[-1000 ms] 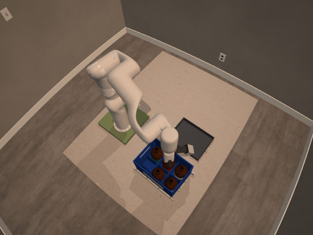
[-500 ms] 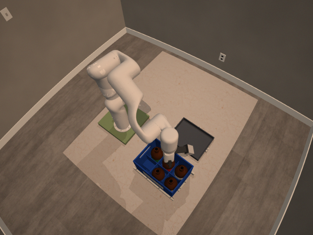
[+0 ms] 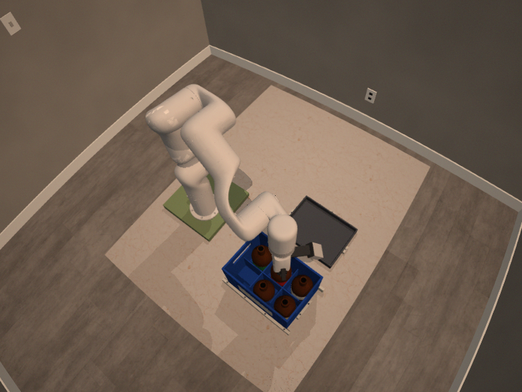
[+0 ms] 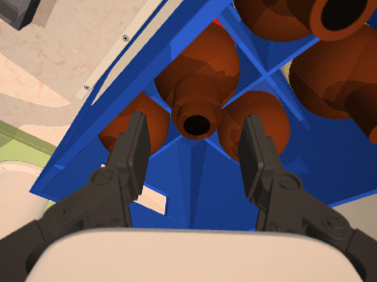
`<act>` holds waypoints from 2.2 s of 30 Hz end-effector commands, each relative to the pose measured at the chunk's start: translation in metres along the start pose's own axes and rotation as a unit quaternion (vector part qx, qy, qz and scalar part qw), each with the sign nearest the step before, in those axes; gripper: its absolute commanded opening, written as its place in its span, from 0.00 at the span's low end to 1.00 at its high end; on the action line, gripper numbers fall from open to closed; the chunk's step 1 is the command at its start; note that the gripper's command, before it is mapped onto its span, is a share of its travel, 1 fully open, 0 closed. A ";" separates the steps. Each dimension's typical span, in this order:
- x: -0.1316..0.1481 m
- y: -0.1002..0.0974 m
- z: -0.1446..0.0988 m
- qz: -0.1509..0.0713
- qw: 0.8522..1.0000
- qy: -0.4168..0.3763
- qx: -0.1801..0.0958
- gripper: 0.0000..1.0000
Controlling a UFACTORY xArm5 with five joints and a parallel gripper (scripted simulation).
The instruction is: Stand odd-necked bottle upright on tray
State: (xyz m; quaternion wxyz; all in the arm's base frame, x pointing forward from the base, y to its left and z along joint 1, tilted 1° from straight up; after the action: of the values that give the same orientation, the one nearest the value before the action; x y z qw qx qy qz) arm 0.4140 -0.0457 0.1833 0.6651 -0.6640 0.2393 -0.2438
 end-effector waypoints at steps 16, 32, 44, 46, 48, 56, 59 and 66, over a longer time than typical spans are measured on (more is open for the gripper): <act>0.001 0.019 0.001 -0.002 1.000 0.000 0.001 0.65; 0.001 0.025 0.001 -0.002 1.000 0.000 0.001 0.65; 0.001 0.025 0.001 -0.002 1.000 0.000 0.001 0.65; 0.001 0.025 0.001 -0.002 1.000 0.000 0.001 0.65; 0.001 0.025 0.001 -0.002 1.000 0.000 0.001 0.00; 0.001 0.025 0.001 -0.002 1.000 0.000 0.001 0.00; 0.001 0.025 0.001 -0.002 1.000 0.000 0.001 0.00; 0.001 0.025 0.001 -0.002 1.000 0.000 0.001 0.00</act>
State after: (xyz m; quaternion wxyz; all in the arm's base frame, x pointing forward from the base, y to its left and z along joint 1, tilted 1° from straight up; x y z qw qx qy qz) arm 0.4143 -0.0455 0.1573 0.6651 -0.6640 0.2391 -0.2440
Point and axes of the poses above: the point where the finger pads meet when closed, its own y axis out along the fingers, its own x axis across the jaws, z = x × y, the point moved 2 cm from there along -y, back along the fingers, and after that the axes turned 7 degrees about -y, right-handed, at the moved point
